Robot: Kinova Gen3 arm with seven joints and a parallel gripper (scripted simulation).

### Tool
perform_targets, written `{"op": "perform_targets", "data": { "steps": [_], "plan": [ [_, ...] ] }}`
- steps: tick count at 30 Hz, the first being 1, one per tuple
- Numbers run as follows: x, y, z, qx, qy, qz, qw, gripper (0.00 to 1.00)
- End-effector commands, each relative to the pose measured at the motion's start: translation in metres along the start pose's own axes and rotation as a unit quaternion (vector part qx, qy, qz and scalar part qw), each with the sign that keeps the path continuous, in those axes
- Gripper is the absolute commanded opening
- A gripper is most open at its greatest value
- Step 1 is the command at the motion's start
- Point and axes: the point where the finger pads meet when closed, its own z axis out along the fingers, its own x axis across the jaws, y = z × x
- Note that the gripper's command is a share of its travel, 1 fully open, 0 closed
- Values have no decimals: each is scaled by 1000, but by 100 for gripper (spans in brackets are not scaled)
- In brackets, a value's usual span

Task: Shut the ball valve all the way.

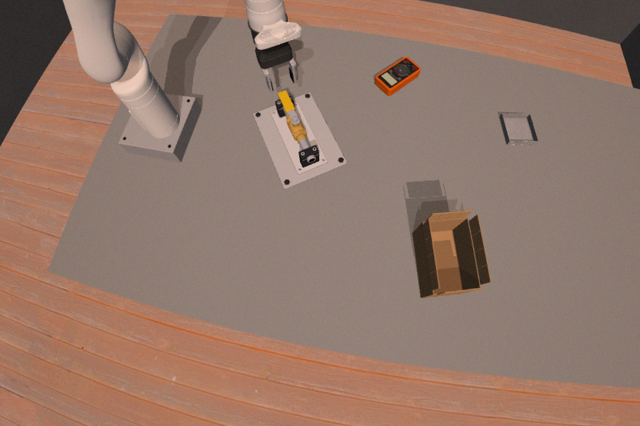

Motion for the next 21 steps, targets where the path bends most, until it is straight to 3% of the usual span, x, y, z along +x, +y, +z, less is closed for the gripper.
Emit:
{"op": "perform_targets", "data": {
  "steps": [1, 21],
  "plan": [
    [0, 1, 6, 0, 0, 0, 1000, 100],
    [1, 1, 35, -1, 0, -1, 1000, 100]
  ]
}}
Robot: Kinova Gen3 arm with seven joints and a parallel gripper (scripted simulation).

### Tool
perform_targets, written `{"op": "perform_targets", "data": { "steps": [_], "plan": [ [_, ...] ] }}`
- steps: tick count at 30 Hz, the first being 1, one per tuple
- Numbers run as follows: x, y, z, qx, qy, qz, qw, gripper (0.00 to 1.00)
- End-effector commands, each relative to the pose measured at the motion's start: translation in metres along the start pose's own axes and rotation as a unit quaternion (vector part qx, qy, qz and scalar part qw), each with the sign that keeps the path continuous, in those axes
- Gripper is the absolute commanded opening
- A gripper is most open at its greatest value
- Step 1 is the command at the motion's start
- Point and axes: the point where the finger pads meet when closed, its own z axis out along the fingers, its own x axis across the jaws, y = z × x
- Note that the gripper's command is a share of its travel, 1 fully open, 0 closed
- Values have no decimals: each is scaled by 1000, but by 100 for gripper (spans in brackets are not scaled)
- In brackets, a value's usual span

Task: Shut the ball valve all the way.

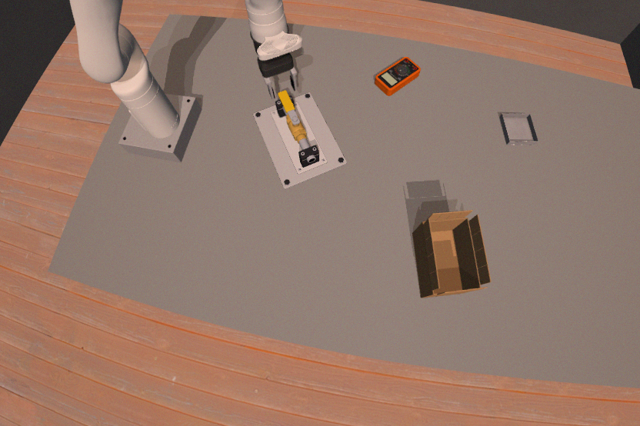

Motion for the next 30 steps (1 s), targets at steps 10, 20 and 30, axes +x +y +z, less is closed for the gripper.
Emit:
{"op": "perform_targets", "data": {
  "steps": [10, 20, 30],
  "plan": [
    [0, 1, 12, -1, 0, -1, 1000, 100],
    [-1, 1, 12, 0, -2, -1, 1000, 100],
    [-1, 1, 12, 0, -2, -1, 1000, 100]
  ]
}}
